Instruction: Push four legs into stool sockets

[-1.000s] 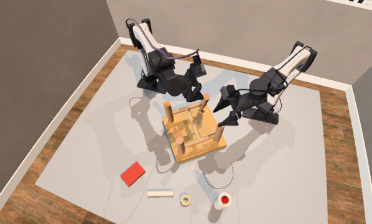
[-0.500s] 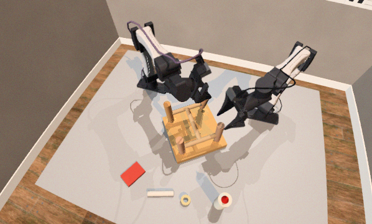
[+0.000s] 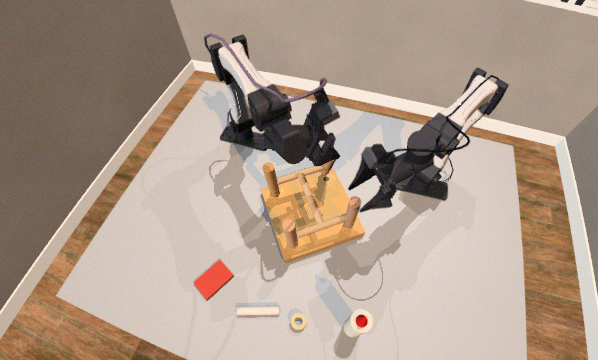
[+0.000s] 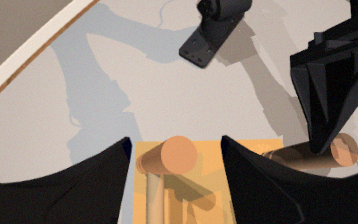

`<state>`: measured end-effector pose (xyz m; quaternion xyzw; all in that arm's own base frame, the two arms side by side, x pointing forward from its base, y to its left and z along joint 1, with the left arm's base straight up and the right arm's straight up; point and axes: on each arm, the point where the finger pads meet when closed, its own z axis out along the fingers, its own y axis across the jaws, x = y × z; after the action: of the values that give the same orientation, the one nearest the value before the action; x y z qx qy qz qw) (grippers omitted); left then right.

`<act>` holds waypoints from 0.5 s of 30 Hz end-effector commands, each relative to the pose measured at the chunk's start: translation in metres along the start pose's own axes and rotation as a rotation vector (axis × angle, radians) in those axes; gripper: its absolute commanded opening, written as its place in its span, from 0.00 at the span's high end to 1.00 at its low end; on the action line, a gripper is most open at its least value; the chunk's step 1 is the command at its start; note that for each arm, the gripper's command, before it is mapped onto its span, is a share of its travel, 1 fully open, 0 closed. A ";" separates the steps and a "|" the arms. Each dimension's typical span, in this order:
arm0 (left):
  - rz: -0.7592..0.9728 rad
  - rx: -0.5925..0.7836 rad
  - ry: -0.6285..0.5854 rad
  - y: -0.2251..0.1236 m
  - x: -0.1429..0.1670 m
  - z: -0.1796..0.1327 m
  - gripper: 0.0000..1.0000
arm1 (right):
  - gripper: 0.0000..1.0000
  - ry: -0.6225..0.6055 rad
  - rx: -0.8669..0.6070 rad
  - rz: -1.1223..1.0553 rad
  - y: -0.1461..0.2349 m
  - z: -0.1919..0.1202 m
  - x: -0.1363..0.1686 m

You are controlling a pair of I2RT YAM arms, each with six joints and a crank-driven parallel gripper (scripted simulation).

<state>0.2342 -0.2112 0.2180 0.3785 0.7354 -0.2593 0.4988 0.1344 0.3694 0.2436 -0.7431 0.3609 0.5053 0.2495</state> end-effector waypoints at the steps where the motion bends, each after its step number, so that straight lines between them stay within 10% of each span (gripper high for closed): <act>1: 0.021 -0.009 -0.048 0.001 -0.005 -0.001 0.26 | 0.26 -0.006 -0.006 -0.016 -0.003 0.003 -0.001; 15: 0.000 -0.018 -0.003 0.006 0.023 0.014 0.26 | 0.26 -0.006 -0.006 -0.016 -0.003 0.003 -0.001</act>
<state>0.2345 -0.2111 0.2000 0.3781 0.7355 -0.2587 0.4991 0.1344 0.3694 0.2436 -0.7431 0.3609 0.5053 0.2495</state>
